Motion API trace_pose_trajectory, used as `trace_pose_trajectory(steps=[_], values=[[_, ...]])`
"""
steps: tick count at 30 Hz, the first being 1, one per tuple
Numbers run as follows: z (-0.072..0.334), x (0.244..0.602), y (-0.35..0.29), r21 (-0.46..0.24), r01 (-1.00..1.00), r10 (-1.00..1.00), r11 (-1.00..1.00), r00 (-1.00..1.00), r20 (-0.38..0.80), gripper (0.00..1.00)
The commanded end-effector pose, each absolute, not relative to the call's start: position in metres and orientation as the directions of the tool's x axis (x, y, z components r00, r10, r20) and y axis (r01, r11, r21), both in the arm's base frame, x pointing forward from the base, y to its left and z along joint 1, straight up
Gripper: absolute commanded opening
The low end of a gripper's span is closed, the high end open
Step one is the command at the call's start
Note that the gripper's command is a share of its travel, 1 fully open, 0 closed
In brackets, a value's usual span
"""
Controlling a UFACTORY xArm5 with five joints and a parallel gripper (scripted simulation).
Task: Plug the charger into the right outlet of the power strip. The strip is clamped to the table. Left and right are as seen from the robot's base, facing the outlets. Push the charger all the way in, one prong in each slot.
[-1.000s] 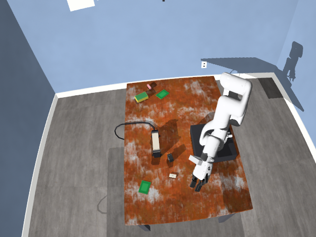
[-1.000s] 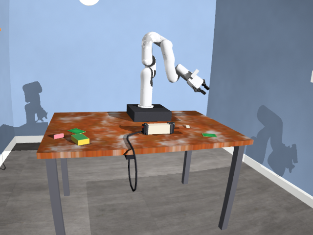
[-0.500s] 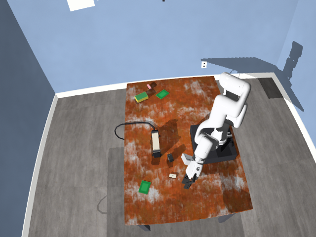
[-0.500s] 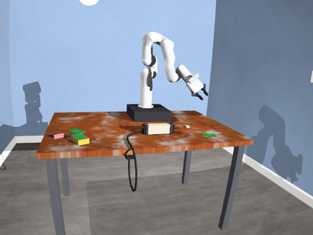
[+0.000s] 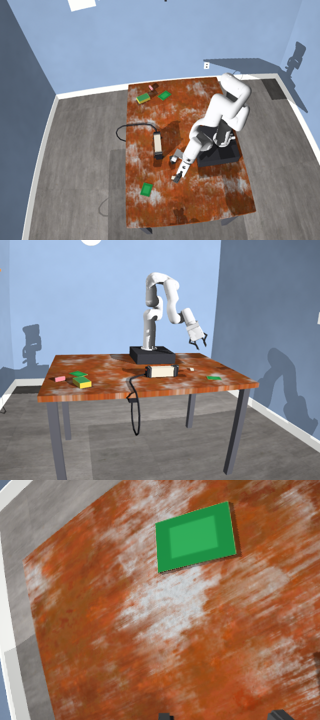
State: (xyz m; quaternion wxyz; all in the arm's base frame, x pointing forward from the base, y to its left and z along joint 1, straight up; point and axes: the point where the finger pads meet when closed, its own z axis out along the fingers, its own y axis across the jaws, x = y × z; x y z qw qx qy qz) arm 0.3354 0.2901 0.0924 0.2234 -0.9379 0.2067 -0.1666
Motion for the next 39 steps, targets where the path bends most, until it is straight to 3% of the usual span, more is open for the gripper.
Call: trace_pose_trajectory(steps=[1, 14, 16, 26, 39], values=[[0.083, 0.347, 0.273, -0.446, -0.409, -0.527, -0.796, 0.831, 0.180, 0.53], [0.047, 0.365, 0.184, -0.238, -0.764, -0.793, -0.600, 0.608, 0.047, 0.53], [0.047, 0.365, 0.184, -0.238, -0.764, -0.793, -0.600, 0.608, 0.047, 0.53], [0.034, 0.362, 0.134, -0.099, -0.900, -0.905, -0.425, 0.426, 0.009, 0.53], [0.029, 0.356, 0.107, -0.019, -0.950, -0.950, -0.313, 0.313, 0.001, 0.53]])
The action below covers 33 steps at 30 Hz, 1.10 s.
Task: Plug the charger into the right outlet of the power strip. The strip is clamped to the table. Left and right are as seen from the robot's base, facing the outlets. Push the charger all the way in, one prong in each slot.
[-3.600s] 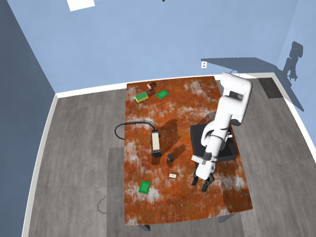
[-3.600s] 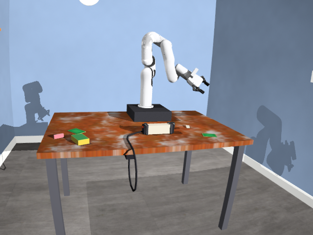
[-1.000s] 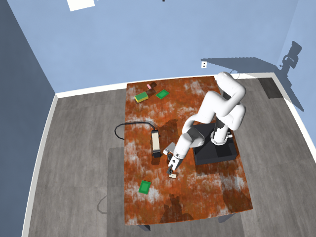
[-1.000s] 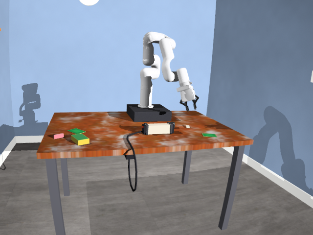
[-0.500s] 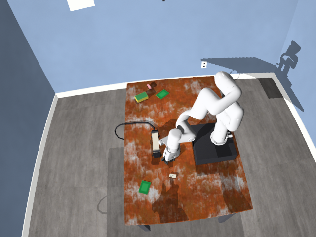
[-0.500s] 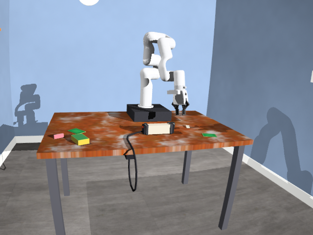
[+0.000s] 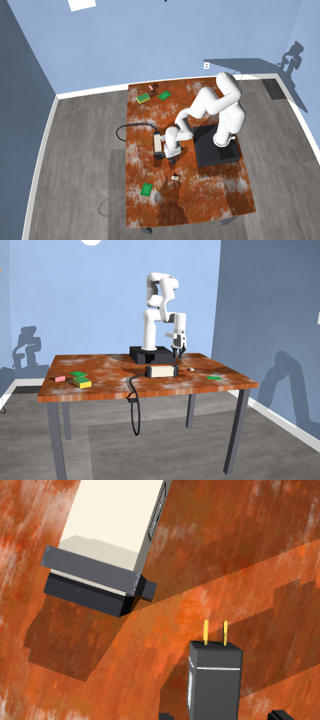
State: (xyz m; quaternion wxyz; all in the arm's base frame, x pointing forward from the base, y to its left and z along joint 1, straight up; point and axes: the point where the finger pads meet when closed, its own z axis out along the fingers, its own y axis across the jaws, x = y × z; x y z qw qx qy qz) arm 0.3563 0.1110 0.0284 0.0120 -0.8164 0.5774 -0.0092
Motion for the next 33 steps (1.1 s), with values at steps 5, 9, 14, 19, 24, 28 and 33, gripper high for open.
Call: trace_pose_trajectory(steps=[5, 9, 14, 19, 24, 28, 33], values=[[0.028, 0.355, 0.103, -0.007, -0.955, -0.955, -0.295, 0.295, 0.000, 0.53], [0.028, 0.355, 0.102, -0.004, -0.956, -0.956, -0.292, 0.292, 0.000, 0.53], [0.028, 0.355, 0.102, -0.004, -0.957, -0.957, -0.292, 0.292, 0.000, 0.53], [0.027, 0.355, 0.102, -0.004, -0.957, -0.957, -0.292, 0.292, 0.000, 0.53], [0.024, 0.355, 0.102, -0.004, -0.957, -0.957, -0.292, 0.292, 0.000, 0.53], [0.022, 0.355, 0.102, -0.004, -0.957, -0.957, -0.292, 0.292, 0.000, 0.53], [0.014, 0.355, 0.102, -0.004, -0.957, -0.957, -0.292, 0.292, 0.000, 0.53]])
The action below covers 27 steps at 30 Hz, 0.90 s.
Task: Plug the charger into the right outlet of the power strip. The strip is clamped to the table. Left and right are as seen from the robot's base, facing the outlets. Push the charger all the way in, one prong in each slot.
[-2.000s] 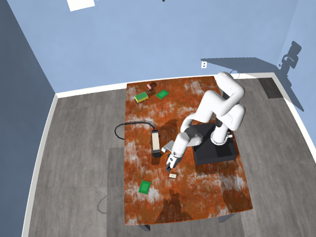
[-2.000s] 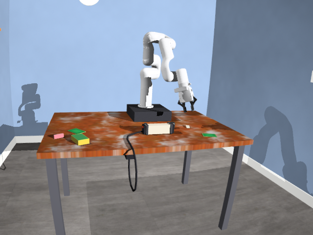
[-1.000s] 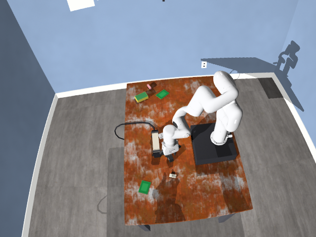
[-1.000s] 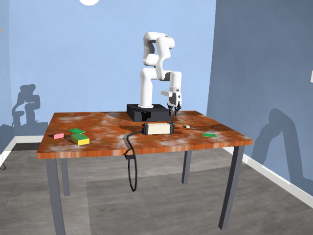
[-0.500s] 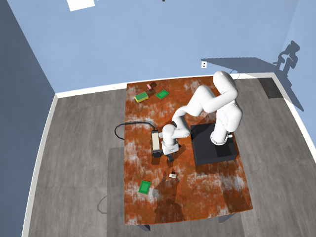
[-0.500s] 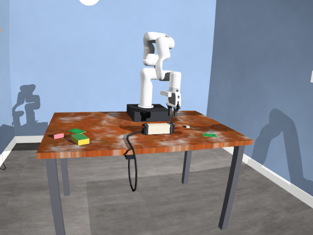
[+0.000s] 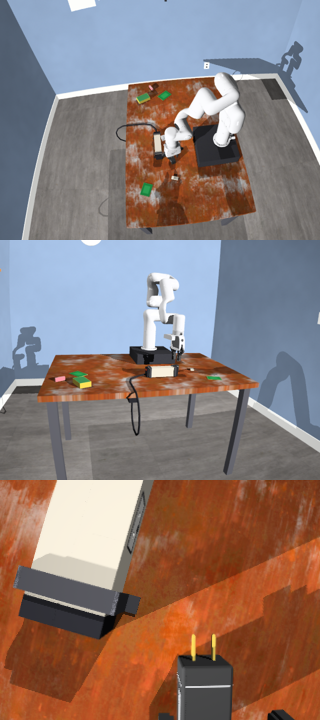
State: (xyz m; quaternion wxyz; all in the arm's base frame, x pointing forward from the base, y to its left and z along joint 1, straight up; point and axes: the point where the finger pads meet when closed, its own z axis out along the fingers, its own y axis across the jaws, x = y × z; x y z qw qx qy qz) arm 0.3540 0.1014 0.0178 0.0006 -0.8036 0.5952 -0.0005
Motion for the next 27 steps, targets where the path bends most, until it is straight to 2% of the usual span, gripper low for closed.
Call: trace_pose_trajectory(steps=[1, 27], values=[[0.012, 0.355, 0.102, -0.004, -0.957, -0.957, -0.292, 0.292, 0.000, 0.53], [-0.041, 0.356, 0.102, -0.004, -0.957, -0.957, -0.292, 0.292, 0.000, 0.53]])
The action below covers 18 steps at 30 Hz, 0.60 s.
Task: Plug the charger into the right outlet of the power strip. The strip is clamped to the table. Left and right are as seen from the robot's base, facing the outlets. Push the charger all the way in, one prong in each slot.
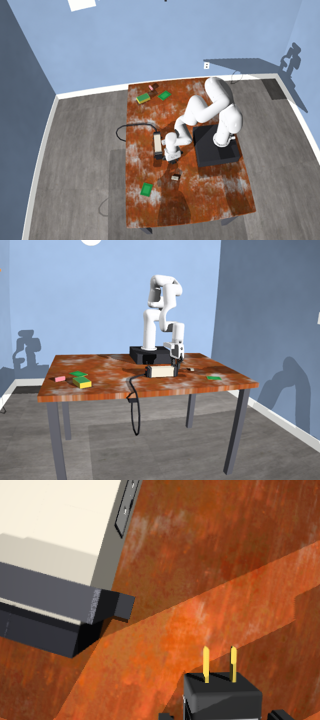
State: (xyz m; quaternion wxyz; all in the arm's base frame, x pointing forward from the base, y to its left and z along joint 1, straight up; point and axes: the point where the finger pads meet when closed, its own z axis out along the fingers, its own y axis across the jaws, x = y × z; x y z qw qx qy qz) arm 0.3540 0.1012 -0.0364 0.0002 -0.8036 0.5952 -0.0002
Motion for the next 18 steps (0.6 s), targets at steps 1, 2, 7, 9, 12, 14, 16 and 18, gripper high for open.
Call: trace_pose_trajectory(steps=[1, 2, 7, 9, 12, 14, 16, 18], values=[[-0.041, 0.356, 0.102, -0.004, -0.957, -0.957, -0.292, 0.292, 0.000, 0.53], [-0.041, 0.356, 0.102, -0.004, -0.957, -0.957, -0.292, 0.292, 0.000, 0.53], [-0.047, 0.356, 0.102, -0.004, -0.957, -0.957, -0.292, 0.292, 0.000, 0.53], [-0.049, 0.356, 0.102, -0.004, -0.957, -0.957, -0.292, 0.292, 0.000, 0.53], [-0.051, 0.356, 0.102, -0.004, -0.957, -0.957, -0.292, 0.292, 0.000, 0.53], [-0.051, 0.356, 0.102, -0.004, -0.957, -0.957, -0.292, 0.292, 0.000, 0.53], [-0.052, 0.356, 0.102, -0.004, -0.957, -0.957, -0.292, 0.292, 0.000, 0.53], [-0.052, 0.356, 0.102, -0.004, -0.957, -0.957, -0.292, 0.292, 0.000, 0.53]])
